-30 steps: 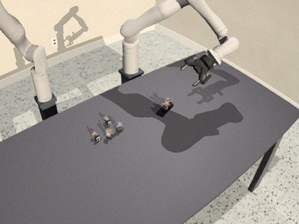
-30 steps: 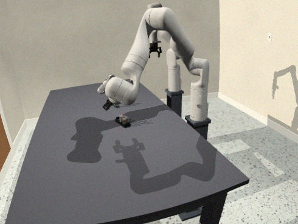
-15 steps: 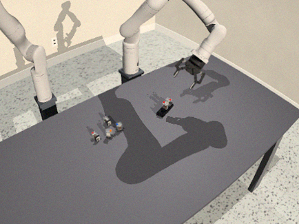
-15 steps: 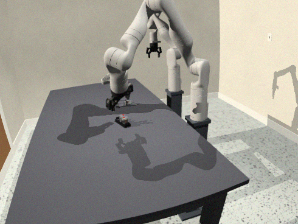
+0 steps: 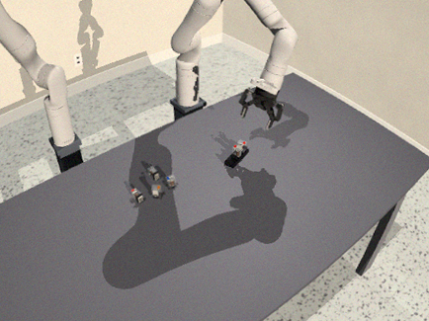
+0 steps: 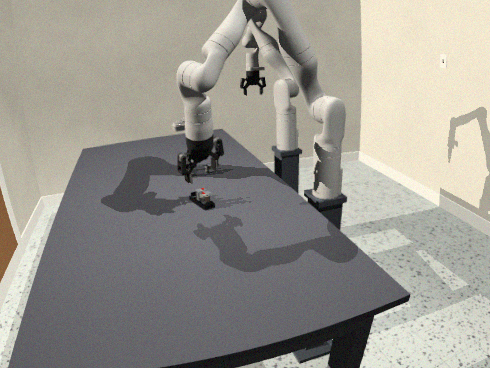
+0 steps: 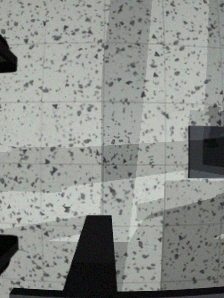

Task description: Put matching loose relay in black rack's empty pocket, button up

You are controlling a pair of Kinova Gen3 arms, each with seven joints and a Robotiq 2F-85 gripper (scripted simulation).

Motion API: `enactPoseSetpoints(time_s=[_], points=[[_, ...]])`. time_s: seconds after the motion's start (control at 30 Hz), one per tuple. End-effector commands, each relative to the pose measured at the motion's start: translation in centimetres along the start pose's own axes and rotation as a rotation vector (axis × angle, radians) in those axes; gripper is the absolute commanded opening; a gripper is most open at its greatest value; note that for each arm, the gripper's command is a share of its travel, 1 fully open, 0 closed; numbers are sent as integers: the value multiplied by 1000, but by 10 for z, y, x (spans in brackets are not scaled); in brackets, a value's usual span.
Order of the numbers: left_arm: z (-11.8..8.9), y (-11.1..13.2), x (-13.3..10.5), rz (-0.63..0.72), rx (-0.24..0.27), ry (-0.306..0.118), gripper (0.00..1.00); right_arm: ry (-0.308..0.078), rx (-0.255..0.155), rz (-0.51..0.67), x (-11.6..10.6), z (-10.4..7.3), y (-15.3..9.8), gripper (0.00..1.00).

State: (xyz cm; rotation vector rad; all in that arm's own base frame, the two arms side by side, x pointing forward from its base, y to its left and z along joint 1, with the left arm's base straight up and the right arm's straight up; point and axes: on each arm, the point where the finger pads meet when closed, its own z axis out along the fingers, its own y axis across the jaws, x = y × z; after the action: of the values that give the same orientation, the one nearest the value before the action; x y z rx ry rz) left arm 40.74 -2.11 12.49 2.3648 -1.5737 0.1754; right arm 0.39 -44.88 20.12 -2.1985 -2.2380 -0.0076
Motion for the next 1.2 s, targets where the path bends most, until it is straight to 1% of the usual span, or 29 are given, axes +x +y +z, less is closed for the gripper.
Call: enactPoseSetpoints(time_s=[0.0, 0.2, 0.33, 0.4, 0.43, 0.5, 0.63, 1.03, 1.07, 1.17], points=[[5, 9, 7, 30, 45, -77, 1000, -7, 0, 15, -1, 1, -3, 1000], [16, 14, 5, 62, 116, -188, 1000, -7, 0, 15, -1, 1, -3, 1000], [23, 17, 5, 81, 142, -236, 1000, -7, 0, 15, -1, 1, -3, 1000], [23, 17, 5, 81, 142, -236, 1000, -7, 0, 15, -1, 1, -3, 1000], [24, 21, 4, 87, 137, -246, 1000, -7, 0, 15, -1, 1, -3, 1000], [25, 19, 5, 93, 154, -258, 1000, -7, 0, 15, -1, 1, -3, 1000], [26, 22, 4, 97, 155, -272, 1000, -7, 0, 15, -1, 1, -3, 1000], [26, 21, 5, 98, 158, -274, 1000, -7, 0, 15, -1, 1, -3, 1000], [26, 21, 5, 98, 158, -274, 99, -7, 0, 15, -1, 1, -3, 1000], [26, 21, 5, 98, 158, -274, 99, -7, 0, 15, -1, 1, -3, 1000]])
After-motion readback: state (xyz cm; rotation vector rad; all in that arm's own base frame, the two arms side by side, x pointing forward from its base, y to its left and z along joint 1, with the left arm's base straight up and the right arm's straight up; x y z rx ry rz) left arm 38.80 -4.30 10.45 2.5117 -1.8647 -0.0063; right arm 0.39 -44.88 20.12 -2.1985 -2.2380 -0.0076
